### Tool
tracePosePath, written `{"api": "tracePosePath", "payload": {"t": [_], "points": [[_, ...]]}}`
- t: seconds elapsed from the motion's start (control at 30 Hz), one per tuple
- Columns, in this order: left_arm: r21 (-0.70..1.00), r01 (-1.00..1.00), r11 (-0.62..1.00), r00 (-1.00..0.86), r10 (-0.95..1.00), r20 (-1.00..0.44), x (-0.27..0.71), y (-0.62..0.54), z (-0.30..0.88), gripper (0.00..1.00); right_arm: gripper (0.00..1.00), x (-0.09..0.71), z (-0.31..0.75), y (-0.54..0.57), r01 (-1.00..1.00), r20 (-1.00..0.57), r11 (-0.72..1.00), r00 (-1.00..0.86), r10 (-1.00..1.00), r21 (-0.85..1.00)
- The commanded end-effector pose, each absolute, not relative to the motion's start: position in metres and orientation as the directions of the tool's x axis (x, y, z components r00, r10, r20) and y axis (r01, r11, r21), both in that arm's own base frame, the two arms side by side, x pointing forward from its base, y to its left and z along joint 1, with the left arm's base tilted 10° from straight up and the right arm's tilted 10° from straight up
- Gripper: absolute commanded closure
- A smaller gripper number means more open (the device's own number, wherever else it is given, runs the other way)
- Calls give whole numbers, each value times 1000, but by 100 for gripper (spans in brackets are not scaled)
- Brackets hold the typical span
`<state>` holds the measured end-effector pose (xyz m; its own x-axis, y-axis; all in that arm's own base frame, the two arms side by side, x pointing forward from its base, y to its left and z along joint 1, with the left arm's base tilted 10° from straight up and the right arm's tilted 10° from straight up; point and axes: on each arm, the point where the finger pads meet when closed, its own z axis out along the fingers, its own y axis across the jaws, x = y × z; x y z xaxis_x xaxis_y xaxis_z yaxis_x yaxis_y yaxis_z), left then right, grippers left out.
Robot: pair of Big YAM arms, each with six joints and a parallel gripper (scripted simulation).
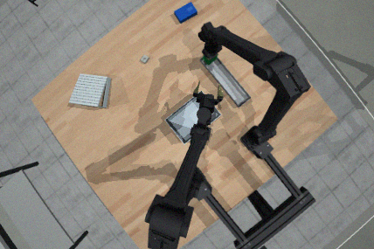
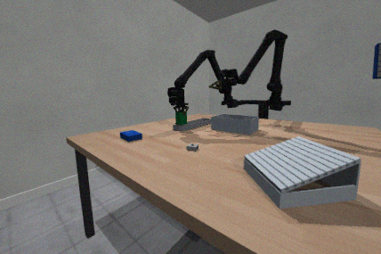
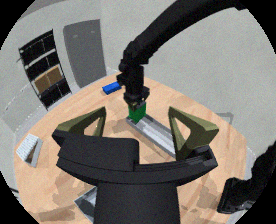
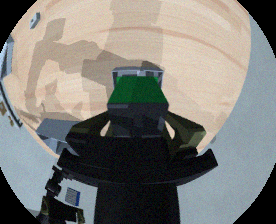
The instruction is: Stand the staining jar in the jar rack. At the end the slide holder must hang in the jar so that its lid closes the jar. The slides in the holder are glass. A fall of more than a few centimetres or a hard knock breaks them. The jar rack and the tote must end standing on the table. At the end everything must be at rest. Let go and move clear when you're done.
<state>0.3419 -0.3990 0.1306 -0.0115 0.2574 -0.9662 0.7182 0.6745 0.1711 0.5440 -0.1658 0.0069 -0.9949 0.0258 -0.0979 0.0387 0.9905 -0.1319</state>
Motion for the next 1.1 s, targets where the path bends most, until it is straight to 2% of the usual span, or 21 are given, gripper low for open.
{"api": "tracePosePath", "payload": {"t": [0.0,1.07], "points": [[173,715,678,9,238,-971,347,-404,141,0,43,561,29,-168,40,-142,989,-990,19,-145],[173,715,678,9,238,-971,347,-404,141,0,43,560,29,-161,56,-193,987,-981,25,-153]]}}
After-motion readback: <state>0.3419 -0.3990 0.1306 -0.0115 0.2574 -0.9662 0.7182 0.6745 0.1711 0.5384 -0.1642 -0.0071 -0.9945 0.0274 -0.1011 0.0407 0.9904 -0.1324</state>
